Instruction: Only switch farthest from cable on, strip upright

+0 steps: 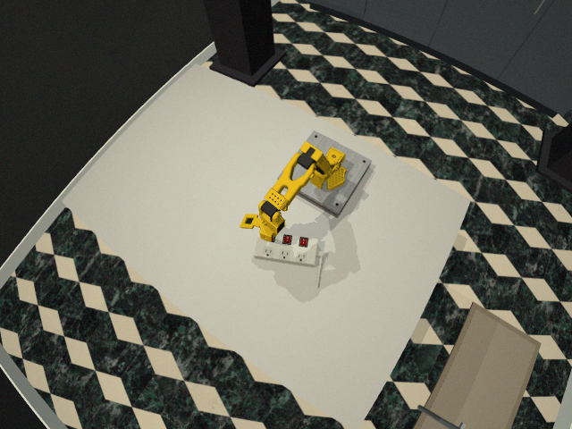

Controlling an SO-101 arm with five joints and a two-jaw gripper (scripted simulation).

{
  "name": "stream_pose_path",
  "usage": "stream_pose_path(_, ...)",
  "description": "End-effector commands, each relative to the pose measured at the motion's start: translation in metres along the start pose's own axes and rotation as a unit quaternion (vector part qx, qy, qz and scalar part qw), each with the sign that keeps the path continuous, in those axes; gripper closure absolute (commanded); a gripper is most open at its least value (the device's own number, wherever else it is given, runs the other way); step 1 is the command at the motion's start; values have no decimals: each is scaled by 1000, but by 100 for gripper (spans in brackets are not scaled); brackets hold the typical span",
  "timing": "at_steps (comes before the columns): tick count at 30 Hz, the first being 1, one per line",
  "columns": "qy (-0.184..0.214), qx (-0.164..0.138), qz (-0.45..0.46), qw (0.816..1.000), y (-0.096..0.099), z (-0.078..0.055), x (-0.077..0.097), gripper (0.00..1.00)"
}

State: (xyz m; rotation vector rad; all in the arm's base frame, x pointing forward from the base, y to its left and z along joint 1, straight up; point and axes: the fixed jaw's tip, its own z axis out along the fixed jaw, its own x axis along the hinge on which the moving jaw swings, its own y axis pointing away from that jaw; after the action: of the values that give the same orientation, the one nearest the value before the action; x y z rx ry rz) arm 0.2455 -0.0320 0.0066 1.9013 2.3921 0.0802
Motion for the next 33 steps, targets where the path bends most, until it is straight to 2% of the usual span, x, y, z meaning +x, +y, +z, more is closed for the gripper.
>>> stream_pose_path(1, 17, 48, 8, 999, -18, 22, 3, 100)
stream_pose_path(33, 17, 48, 10, 999, -24, 29, 4, 100)
